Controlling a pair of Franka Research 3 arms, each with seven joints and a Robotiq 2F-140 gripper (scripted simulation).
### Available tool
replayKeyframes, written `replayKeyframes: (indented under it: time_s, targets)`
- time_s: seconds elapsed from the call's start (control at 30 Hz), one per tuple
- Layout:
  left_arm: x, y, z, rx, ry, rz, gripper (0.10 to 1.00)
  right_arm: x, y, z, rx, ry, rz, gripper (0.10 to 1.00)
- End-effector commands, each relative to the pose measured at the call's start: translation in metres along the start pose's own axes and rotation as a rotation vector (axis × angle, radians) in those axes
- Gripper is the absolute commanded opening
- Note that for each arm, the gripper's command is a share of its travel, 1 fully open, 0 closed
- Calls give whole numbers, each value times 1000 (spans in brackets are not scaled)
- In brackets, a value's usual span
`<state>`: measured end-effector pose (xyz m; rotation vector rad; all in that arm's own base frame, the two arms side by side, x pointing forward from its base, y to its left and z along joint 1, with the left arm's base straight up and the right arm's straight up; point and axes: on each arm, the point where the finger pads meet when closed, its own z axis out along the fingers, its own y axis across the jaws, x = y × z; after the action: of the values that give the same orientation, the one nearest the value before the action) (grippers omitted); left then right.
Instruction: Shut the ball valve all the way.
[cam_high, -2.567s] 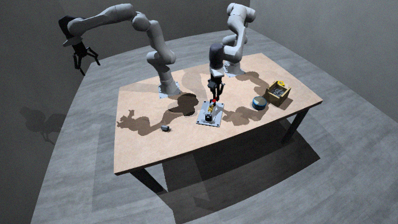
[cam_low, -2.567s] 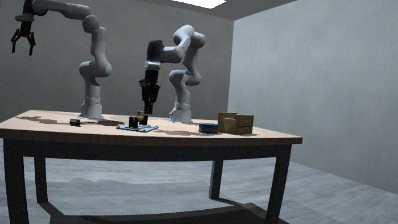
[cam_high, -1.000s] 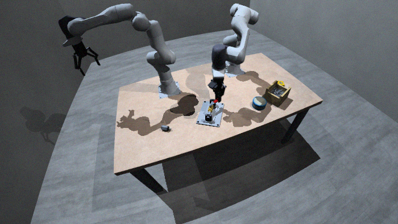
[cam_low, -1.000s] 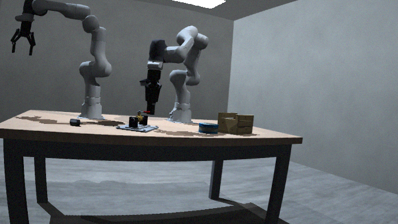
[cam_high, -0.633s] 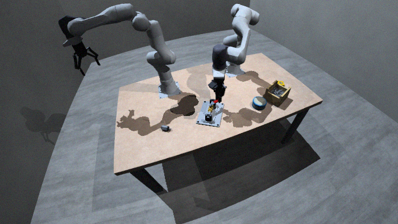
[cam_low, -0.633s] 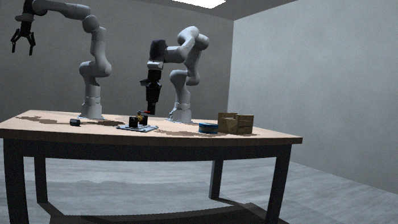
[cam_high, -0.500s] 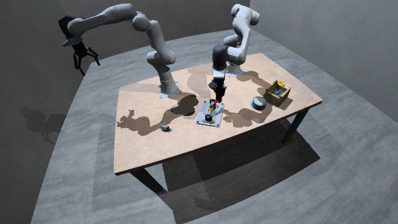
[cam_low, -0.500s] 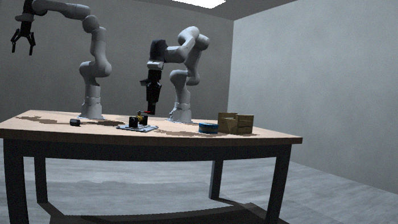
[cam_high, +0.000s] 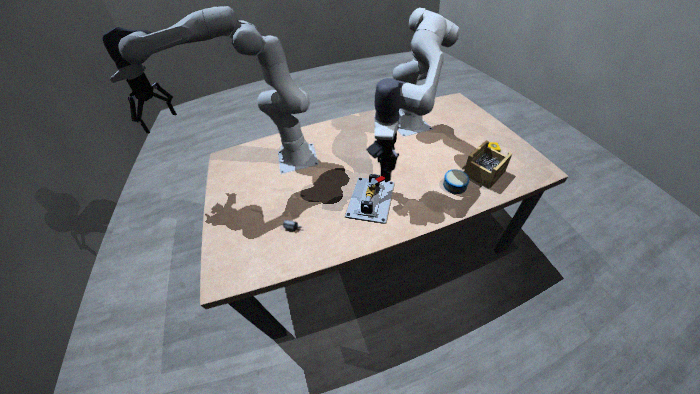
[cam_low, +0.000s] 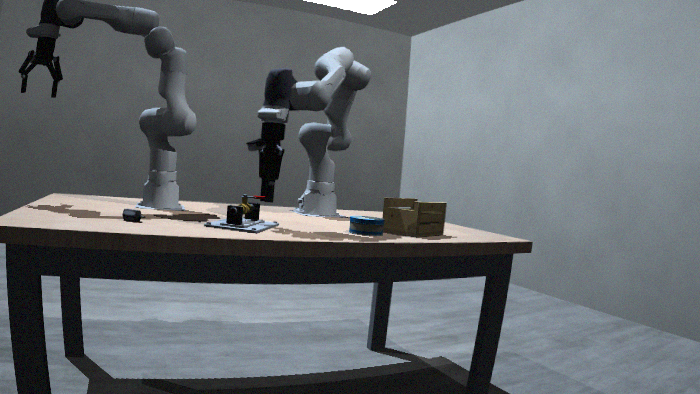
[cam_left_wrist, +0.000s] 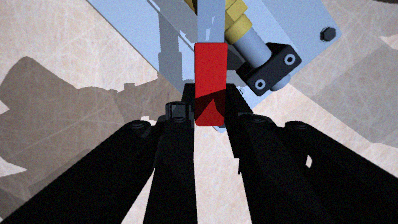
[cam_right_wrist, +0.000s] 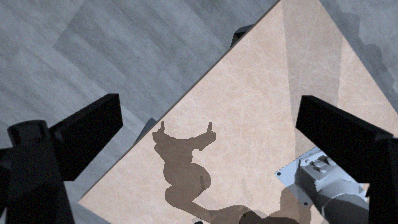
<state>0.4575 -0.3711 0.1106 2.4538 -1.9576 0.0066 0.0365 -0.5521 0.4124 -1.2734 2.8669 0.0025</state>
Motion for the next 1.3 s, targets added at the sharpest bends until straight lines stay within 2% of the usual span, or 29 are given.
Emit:
replayKeyframes:
  time_s: [0.0, 1.27]
  targets:
    - [0, 0, 2, -1, -5, 93, 99, 0, 0, 0, 0, 0, 0, 1000]
    - [1, -16, 2, -1, -5, 290, 99, 0, 0, 0, 0, 0, 0, 1000]
